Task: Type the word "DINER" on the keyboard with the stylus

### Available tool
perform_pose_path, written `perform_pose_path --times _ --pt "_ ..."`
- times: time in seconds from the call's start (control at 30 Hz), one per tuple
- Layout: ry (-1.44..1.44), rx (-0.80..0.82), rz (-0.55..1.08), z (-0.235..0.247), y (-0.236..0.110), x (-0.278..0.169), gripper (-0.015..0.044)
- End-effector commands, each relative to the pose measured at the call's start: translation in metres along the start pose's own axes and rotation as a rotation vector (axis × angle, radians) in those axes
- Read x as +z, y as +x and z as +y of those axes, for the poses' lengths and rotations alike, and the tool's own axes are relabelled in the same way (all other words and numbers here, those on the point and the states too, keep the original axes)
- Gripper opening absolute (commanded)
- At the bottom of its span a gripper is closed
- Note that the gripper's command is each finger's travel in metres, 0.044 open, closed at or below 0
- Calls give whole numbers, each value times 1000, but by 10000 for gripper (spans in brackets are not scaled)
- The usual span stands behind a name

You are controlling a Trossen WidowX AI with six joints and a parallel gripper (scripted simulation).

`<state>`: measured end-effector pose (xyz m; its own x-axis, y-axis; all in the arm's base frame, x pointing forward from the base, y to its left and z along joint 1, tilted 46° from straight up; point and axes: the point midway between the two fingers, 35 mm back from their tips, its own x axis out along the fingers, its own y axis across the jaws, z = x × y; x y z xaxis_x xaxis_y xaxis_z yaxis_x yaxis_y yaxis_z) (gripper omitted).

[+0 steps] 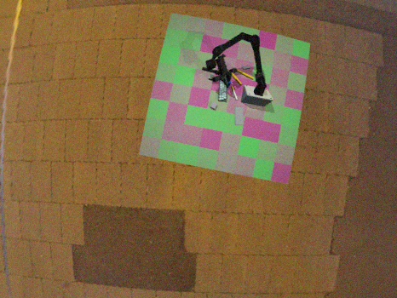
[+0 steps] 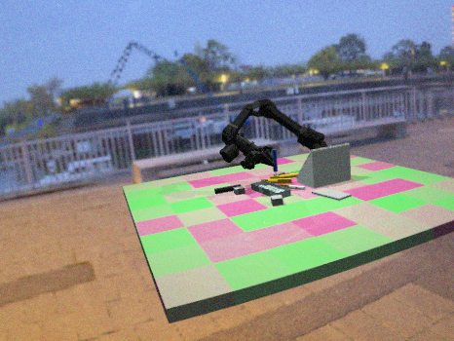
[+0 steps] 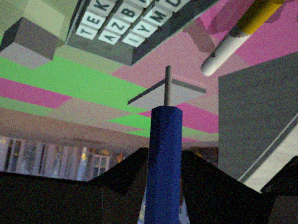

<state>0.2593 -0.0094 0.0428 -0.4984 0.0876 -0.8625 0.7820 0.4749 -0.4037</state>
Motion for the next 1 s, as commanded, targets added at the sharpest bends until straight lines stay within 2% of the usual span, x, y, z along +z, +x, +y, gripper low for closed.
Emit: perform_pose_path --times 0.0,0.33,0.57,0.67,0.97 --pt "33 16 4 0 -6 -1 0" --pt "34 15 2 -2 12 28 0" --pt "34 14 2 -2 13 28 0" --pt "34 15 2 -1 14 30 79" --pt "34 15 2 -1 15 33 81"
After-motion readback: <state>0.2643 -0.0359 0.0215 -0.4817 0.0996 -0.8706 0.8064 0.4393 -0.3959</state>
